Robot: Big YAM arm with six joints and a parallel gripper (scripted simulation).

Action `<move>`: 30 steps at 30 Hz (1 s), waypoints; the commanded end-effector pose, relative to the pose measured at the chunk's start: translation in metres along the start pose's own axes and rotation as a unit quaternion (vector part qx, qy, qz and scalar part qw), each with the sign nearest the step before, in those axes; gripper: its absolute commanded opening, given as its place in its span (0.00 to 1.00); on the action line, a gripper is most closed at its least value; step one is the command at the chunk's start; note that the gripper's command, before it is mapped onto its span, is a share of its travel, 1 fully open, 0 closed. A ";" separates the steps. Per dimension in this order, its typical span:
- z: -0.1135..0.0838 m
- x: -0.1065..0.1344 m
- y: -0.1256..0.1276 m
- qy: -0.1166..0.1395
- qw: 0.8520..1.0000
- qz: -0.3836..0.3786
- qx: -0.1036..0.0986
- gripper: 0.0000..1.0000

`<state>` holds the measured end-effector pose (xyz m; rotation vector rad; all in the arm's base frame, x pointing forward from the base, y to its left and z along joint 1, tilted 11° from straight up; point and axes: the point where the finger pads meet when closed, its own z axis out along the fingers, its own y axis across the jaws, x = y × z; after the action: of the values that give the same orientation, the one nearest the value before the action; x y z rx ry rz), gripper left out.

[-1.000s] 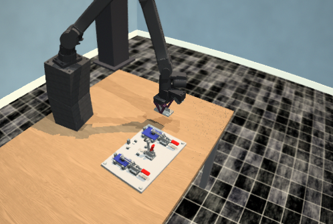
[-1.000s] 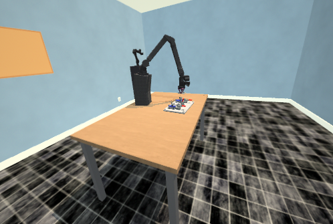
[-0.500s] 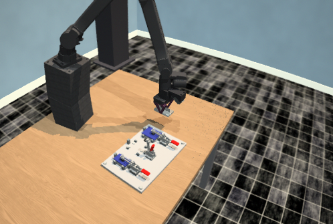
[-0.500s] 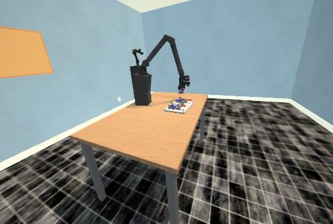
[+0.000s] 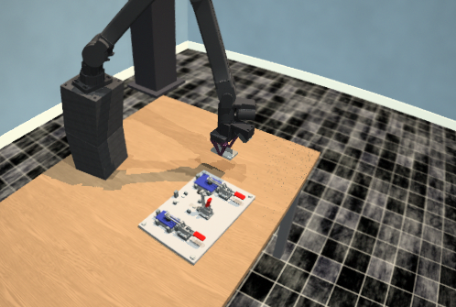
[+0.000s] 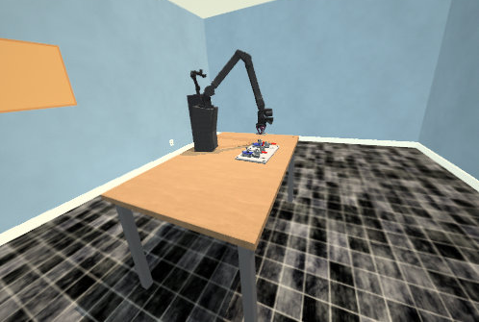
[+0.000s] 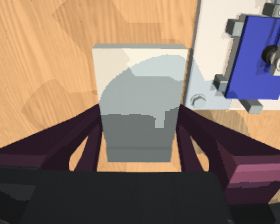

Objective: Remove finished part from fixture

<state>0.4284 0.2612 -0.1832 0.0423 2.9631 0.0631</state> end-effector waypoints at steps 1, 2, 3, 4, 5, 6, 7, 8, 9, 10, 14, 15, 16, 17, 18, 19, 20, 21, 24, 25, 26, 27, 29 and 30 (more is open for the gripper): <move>0.002 -0.007 0.013 -0.006 1.000 -0.003 -0.004 0.00; 0.003 -0.007 0.013 -0.006 1.000 -0.003 -0.004 0.00; 0.003 -0.007 0.013 -0.006 1.000 -0.003 -0.004 0.00; 0.003 -0.007 0.013 -0.006 1.000 -0.003 -0.004 0.00; 0.003 -0.007 0.013 -0.006 1.000 -0.003 -0.004 0.00; 0.003 -0.007 0.013 -0.006 1.000 -0.003 -0.004 0.00; 0.004 -0.007 0.013 -0.006 1.000 -0.003 -0.004 0.00; 0.004 -0.007 0.013 -0.007 1.000 -0.003 -0.005 0.00; 0.004 -0.008 0.013 -0.008 1.000 -0.003 -0.005 0.00; 0.005 -0.008 0.014 -0.009 1.000 -0.003 -0.006 0.00; 0.008 -0.009 0.013 -0.010 1.000 -0.003 -0.007 0.00; 0.009 -0.010 0.013 -0.011 1.000 -0.003 -0.007 0.00; 0.011 -0.010 0.013 -0.011 1.000 -0.003 -0.007 0.00; 0.012 -0.010 0.012 -0.011 1.000 -0.003 -0.007 0.00; 0.014 -0.011 0.012 -0.011 1.000 -0.003 -0.007 0.00; 0.015 -0.011 0.012 -0.011 1.000 -0.003 -0.007 0.00; 0.015 -0.011 0.012 -0.011 1.000 -0.003 -0.007 0.00; 0.015 -0.011 0.012 -0.011 1.000 -0.003 -0.007 0.00; 0.021 -0.012 0.011 -0.011 1.000 -0.003 -0.007 0.00; 0.023 -0.012 0.010 -0.011 1.000 -0.003 -0.007 0.00; 0.026 -0.012 0.010 -0.011 1.000 -0.002 -0.007 0.00; 0.028 -0.012 0.009 -0.011 1.000 -0.002 -0.007 0.00; 0.033 -0.013 0.008 -0.011 1.000 -0.001 -0.006 0.00; 0.036 -0.013 0.007 -0.011 1.000 -0.001 -0.006 0.00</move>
<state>0.4350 0.2654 -0.2086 0.0409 2.9574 0.0682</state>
